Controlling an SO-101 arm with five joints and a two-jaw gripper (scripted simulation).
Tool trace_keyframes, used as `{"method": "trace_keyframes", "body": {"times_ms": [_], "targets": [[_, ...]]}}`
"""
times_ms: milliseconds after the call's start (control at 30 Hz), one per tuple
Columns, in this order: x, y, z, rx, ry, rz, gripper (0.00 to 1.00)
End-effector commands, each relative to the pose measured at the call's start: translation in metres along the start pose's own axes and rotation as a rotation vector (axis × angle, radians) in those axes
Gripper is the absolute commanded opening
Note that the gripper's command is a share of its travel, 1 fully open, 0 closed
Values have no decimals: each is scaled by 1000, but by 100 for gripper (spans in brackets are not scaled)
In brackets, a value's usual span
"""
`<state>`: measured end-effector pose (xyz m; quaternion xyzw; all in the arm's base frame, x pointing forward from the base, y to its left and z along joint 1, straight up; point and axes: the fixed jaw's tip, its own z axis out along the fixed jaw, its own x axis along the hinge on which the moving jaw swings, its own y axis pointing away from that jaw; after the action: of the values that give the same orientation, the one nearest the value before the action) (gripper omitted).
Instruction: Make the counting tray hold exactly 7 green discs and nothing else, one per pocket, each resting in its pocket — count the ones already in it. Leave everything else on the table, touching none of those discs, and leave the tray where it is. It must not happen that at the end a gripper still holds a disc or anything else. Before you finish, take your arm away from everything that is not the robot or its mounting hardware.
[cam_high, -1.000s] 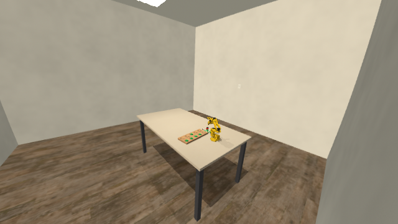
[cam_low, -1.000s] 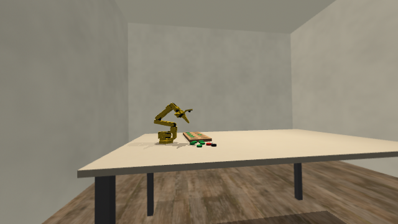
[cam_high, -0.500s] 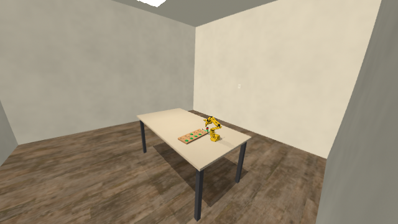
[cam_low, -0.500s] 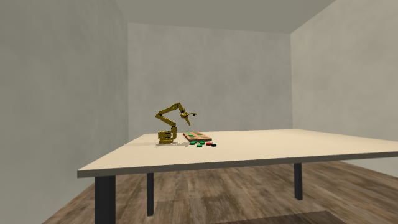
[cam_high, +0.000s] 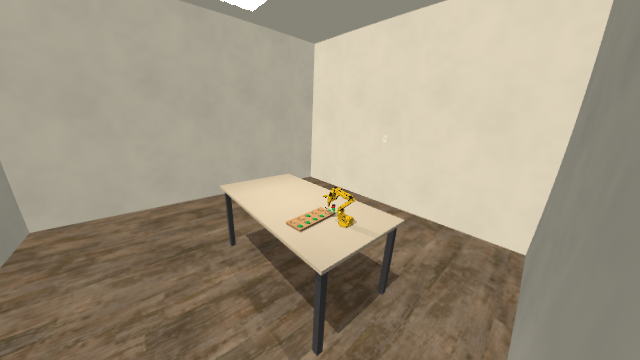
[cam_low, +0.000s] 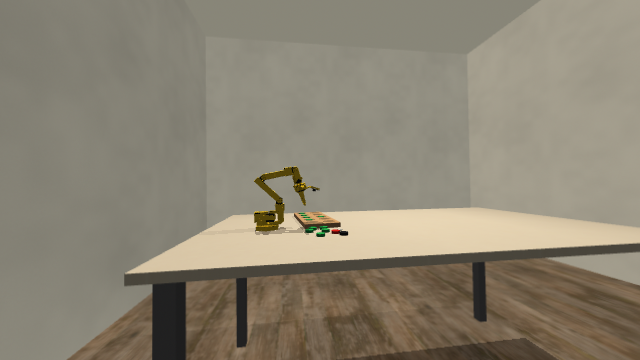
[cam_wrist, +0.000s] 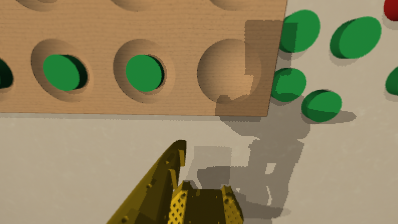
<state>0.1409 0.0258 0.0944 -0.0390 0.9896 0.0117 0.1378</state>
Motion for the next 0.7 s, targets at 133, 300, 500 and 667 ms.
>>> {"method": "trace_keyframes", "body": {"times_ms": [133,300,500,667], "targets": [[-7,4,-4,-10,-32,-22,100],[-7,4,-4,-10,-32,-22,100],[-8,4,-6,-11,-46,-23,100],[-8,4,-6,-11,-46,-23,100]]}}
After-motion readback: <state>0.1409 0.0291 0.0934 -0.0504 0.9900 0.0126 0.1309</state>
